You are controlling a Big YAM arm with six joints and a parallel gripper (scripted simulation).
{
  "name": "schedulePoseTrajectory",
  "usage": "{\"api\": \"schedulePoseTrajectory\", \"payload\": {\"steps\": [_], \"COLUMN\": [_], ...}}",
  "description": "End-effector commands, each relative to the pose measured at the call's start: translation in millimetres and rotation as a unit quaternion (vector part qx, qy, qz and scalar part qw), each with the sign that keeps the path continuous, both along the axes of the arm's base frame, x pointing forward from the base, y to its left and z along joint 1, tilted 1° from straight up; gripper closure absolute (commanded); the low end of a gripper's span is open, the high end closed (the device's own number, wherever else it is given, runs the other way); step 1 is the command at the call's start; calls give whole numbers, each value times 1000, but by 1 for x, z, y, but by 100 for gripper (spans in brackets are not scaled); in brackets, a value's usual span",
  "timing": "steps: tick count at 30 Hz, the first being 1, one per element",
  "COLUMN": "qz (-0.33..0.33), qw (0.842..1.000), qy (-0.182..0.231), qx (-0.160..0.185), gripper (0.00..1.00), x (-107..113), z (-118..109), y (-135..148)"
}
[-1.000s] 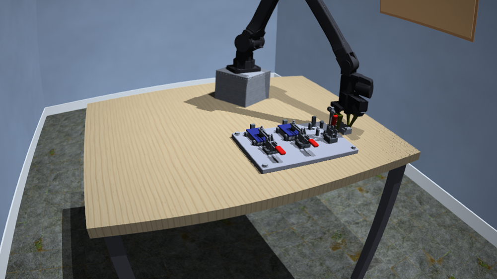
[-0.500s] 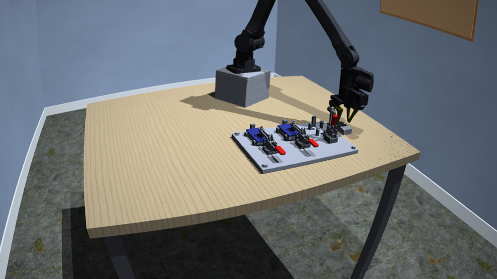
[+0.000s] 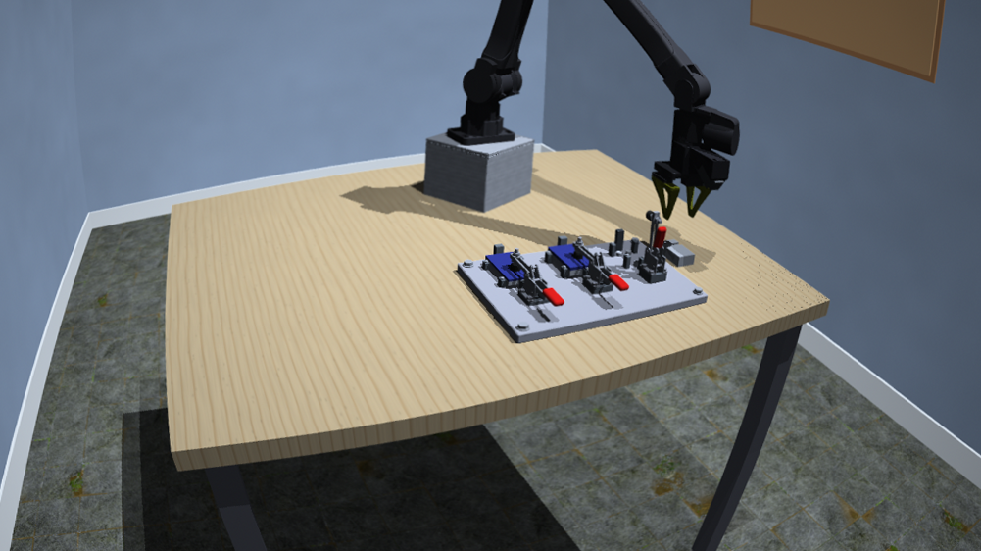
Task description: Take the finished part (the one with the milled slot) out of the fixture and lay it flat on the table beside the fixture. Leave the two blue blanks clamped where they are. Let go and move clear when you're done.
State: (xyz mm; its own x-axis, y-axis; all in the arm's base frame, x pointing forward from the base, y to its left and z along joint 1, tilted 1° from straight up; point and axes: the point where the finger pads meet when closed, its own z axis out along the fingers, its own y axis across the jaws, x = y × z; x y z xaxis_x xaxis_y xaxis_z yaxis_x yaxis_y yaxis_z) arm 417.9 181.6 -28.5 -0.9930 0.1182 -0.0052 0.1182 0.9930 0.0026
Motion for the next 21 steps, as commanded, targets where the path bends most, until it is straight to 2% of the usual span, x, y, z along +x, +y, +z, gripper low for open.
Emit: {"api": "schedulePoseTrajectory", "payload": {"steps": [1,6,8,9,21], "qz": [2,2,2,2,2], "qw": [999,999,999,1000,999], "qy": [-34,-35,-35,-25,-36], "qx": [17,17,17,12,18], "gripper": [36,36,36,36,36], "x": [25,25,25,23,26], "z": [41,50,50,41,54], "y": [18,18,18,17,18]}}
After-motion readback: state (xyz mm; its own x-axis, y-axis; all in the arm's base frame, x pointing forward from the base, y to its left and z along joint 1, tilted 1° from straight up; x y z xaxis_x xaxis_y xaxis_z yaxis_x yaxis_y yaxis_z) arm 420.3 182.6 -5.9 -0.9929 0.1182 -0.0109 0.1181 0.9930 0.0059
